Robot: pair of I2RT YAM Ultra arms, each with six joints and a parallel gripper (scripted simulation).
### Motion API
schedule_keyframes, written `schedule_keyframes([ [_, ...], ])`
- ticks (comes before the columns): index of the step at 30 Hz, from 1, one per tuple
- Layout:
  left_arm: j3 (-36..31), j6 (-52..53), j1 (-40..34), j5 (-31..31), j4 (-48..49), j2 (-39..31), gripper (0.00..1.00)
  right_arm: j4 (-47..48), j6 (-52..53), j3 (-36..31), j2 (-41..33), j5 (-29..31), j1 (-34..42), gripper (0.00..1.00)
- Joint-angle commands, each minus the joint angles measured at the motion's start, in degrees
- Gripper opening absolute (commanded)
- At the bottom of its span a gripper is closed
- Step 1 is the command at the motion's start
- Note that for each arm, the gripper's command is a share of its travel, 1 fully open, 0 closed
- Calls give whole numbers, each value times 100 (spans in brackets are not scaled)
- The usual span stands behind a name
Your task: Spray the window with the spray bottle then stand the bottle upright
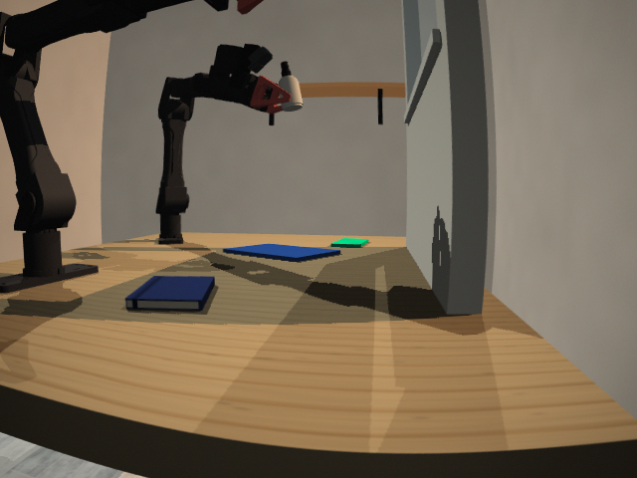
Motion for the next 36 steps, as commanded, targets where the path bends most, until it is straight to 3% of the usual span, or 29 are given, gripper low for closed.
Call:
schedule_keyframes([
  [1, 309, 44, -34, -45, -48, 41, 0, 6, -21, -51, 102, -5, 5, 100],
  [36, 319, 47, -40, -3, 22, -15, 0, 6, -21, -51, 102, -5, 5, 100],
])
